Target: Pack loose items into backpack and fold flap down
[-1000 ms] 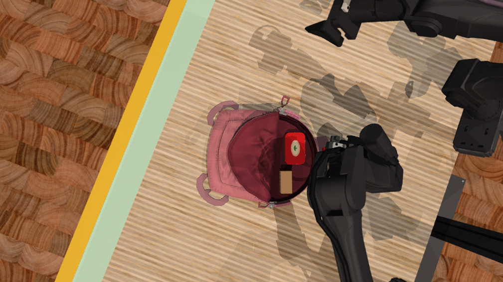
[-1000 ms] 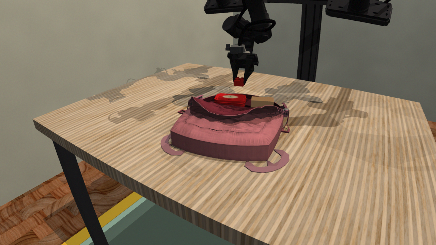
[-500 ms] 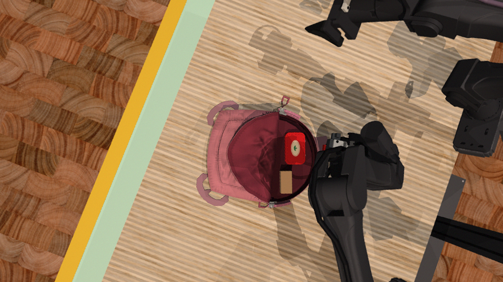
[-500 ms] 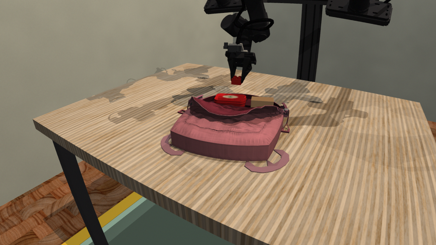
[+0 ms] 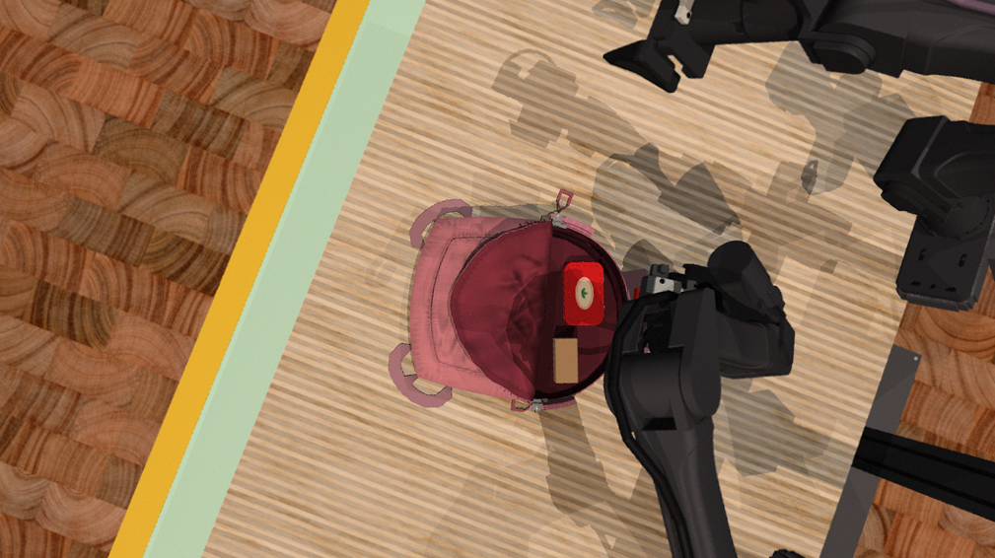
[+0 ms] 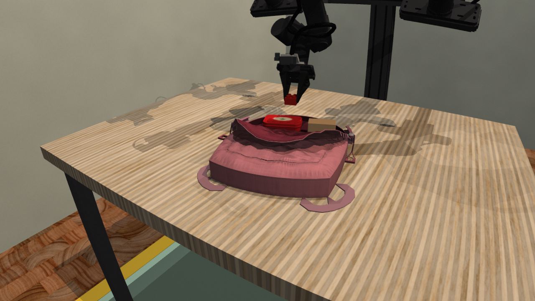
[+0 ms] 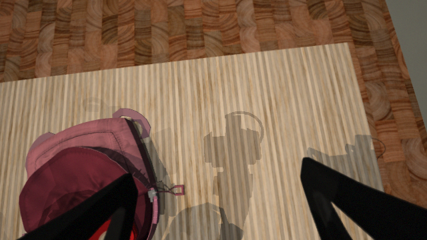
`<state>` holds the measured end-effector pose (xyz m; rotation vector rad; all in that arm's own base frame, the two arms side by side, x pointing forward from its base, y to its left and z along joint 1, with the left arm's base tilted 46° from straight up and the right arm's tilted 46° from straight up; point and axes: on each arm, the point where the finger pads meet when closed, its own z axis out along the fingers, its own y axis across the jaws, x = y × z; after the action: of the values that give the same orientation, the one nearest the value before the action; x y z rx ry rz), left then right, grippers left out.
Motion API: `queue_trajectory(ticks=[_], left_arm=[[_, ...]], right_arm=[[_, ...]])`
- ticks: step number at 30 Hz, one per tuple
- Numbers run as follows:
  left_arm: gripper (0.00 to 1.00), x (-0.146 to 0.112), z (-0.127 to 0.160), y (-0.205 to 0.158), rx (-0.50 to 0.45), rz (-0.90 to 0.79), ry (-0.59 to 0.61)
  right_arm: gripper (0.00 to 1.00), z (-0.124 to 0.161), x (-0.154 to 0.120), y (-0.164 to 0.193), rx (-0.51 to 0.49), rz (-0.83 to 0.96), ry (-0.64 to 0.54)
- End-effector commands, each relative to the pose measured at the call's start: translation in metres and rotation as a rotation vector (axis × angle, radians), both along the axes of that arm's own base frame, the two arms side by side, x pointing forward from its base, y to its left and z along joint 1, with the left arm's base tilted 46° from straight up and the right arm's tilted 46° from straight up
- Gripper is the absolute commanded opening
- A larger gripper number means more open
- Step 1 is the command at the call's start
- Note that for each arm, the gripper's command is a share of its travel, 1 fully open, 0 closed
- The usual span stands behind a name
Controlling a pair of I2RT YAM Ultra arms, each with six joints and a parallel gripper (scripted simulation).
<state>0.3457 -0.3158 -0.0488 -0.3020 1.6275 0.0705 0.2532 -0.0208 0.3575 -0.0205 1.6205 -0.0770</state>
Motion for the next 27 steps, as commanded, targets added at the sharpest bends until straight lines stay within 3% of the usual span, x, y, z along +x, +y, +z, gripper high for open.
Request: queue_trajectory(ticks=[1, 7, 9, 10, 12, 24, 26, 27], left_arm=[[0.25, 0.006, 0.017, -0.001, -0.010, -0.011, -0.006], [0.25, 0.019, 0.031, 0.005, -0.009, -0.011, -0.008], [0.25, 0.019, 0.031, 0.005, -0.009, -0.011, -0.008], [0.25, 0.013, 0.018, 0.003, 0.023, -0.031, 0.010], [0.25, 0.026, 0.038, 0.008, -0.009, -0.011, -0.008], [0.25, 0.051, 0.063, 0.019, 0.013, -0.011, 0.004], [0.25, 0.051, 0.063, 0.019, 0.013, -0.011, 0.004], [0.25, 0.045, 0.049, 0.014, 0.040, -0.031, 0.022]], right_arm=[[0.90, 0.025, -0.003, 0.002, -0.012, 0.003, -0.052], [0.90, 0.025, -0.003, 0.002, -0.012, 0.003, -0.052], [0.90, 0.025, -0.003, 0.002, -0.012, 0.003, -0.052], [0.90, 0.025, -0.003, 0.002, -0.012, 0.003, -0.052], [0.90, 0.025, -0.003, 0.002, -0.012, 0.003, -0.052], [0.90, 0.025, -0.003, 0.002, -0.012, 0.003, -0.052], [0.90, 0.025, -0.003, 0.002, -0.012, 0.003, -0.052], [0.90, 0.025, -0.003, 0.002, -0.012, 0.003, -0.052]])
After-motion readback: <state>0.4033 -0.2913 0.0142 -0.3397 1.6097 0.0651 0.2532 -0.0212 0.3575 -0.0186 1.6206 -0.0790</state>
